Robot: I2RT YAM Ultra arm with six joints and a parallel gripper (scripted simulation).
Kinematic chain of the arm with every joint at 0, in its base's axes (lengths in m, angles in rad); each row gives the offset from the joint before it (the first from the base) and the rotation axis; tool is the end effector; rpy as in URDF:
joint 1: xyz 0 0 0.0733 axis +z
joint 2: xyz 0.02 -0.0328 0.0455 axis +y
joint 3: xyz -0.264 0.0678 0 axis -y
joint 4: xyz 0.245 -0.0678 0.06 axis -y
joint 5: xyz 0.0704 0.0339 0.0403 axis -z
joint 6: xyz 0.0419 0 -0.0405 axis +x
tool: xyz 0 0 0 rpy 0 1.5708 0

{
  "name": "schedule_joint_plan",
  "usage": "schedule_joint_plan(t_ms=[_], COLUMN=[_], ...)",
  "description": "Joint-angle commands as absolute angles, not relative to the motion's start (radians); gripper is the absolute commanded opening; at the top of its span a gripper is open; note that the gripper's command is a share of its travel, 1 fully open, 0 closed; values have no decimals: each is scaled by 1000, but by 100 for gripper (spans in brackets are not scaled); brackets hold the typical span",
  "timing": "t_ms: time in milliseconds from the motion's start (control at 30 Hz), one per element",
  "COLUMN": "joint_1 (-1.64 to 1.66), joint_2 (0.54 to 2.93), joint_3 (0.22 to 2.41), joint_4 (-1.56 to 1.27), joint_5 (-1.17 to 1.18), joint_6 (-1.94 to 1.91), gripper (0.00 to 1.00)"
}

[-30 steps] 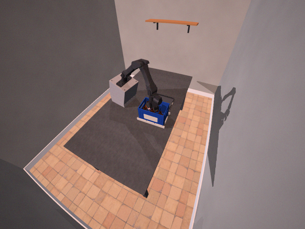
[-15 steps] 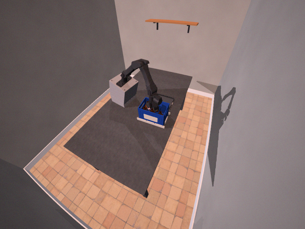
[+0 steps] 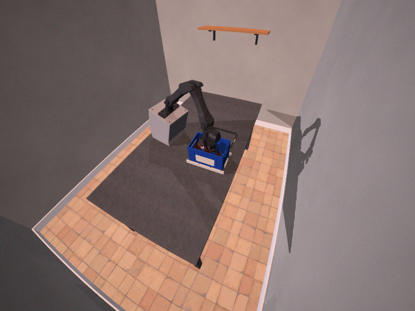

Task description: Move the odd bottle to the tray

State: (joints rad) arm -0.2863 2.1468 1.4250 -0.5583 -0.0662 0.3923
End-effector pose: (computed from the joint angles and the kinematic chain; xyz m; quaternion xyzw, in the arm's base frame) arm 0.4033 -0.1147 0.1158 0.3246 0.9341 0.0404 0.1428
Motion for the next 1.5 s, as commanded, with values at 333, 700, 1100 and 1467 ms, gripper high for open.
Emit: schedule_joint_plan(t_ms=[333,700,1100,1467], joint_1=[-281,-281,-281,-281], joint_2=[2128,2128,2128,2128], joint_3=[1437,1437,1437,1437], joint_4=[-538,-538,-538,-538], joint_5=[-57,-57,-57,-57], joint_6=[395,395,395,395], gripper=[0,0,0,0])
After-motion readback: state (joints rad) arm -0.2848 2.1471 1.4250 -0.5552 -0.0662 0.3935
